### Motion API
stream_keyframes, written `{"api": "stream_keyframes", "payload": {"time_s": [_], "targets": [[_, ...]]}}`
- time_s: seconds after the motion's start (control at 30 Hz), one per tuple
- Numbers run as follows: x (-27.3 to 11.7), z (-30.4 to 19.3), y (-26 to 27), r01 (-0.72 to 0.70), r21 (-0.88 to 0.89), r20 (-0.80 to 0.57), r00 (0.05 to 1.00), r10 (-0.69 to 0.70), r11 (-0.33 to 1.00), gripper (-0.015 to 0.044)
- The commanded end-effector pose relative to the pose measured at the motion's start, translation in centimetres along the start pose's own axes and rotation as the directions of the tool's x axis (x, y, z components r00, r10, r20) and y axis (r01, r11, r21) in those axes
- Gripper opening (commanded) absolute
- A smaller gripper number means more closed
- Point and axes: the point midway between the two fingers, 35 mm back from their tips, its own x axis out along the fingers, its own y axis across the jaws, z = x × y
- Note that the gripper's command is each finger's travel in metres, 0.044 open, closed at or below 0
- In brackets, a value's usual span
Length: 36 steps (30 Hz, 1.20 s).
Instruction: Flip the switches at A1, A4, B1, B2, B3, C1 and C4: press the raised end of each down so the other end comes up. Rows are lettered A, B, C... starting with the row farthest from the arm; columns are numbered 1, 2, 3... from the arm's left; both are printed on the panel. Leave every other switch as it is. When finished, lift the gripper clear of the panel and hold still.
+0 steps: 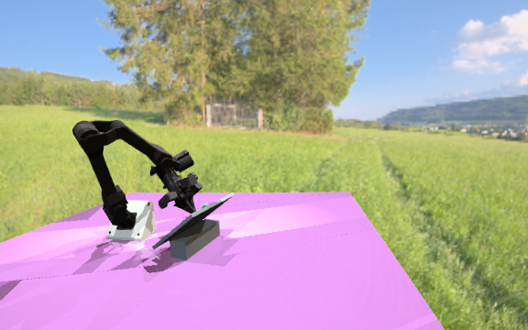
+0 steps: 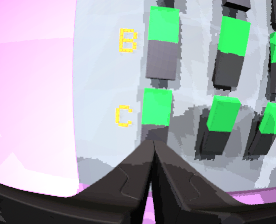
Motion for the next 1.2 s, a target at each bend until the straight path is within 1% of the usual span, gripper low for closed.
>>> {"api": "stream_keyframes", "payload": {"time_s": [0.0,1.17], "targets": [[-0.01,0.11,-0.04,0.001,0.001,0.005,1.000,-0.001,1.000,0.0000],[0.36,0.10,-0.04,0.001,0.001,0.005,1.000,-0.001,1.000,0.0000]]}}
